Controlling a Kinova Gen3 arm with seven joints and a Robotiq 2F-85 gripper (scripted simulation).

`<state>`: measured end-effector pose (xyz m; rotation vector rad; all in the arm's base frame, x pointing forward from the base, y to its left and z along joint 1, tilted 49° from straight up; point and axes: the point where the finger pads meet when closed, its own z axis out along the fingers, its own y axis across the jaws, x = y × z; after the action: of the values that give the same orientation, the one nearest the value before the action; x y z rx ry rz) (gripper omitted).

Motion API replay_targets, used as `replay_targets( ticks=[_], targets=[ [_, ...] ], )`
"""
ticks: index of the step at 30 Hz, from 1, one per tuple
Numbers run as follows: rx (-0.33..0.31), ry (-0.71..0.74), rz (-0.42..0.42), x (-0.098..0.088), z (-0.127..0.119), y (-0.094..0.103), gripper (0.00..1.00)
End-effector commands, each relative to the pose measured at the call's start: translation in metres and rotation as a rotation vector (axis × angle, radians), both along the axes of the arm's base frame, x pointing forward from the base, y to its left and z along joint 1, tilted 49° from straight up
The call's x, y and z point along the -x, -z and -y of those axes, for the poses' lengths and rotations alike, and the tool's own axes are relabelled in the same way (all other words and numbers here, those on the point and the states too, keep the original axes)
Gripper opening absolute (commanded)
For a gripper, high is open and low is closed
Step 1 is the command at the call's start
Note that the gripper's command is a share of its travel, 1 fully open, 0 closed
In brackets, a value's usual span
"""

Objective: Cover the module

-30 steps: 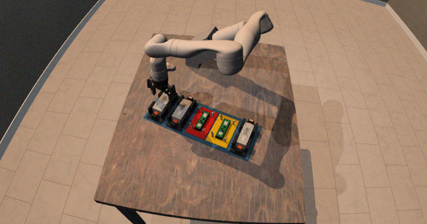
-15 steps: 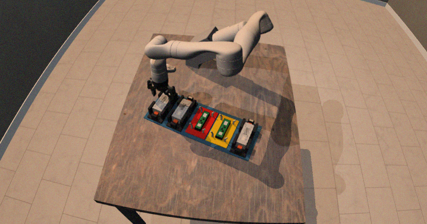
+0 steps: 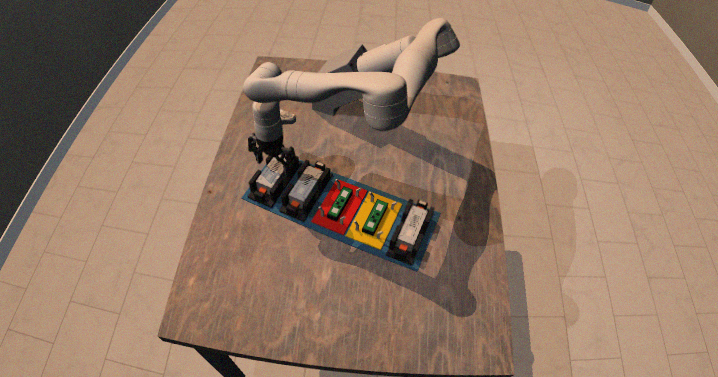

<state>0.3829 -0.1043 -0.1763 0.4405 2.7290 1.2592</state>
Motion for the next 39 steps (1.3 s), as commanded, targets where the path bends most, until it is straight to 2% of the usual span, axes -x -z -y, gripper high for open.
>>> replay_targets(
  ticks=[1, 39],
  targets=[
    [0.001, 0.001, 0.001, -0.001, -0.001, 0.001, 1.0],
    [0.001, 0.001, 0.001, -0.005, -0.017, 0.016, 1.0]
  ],
)
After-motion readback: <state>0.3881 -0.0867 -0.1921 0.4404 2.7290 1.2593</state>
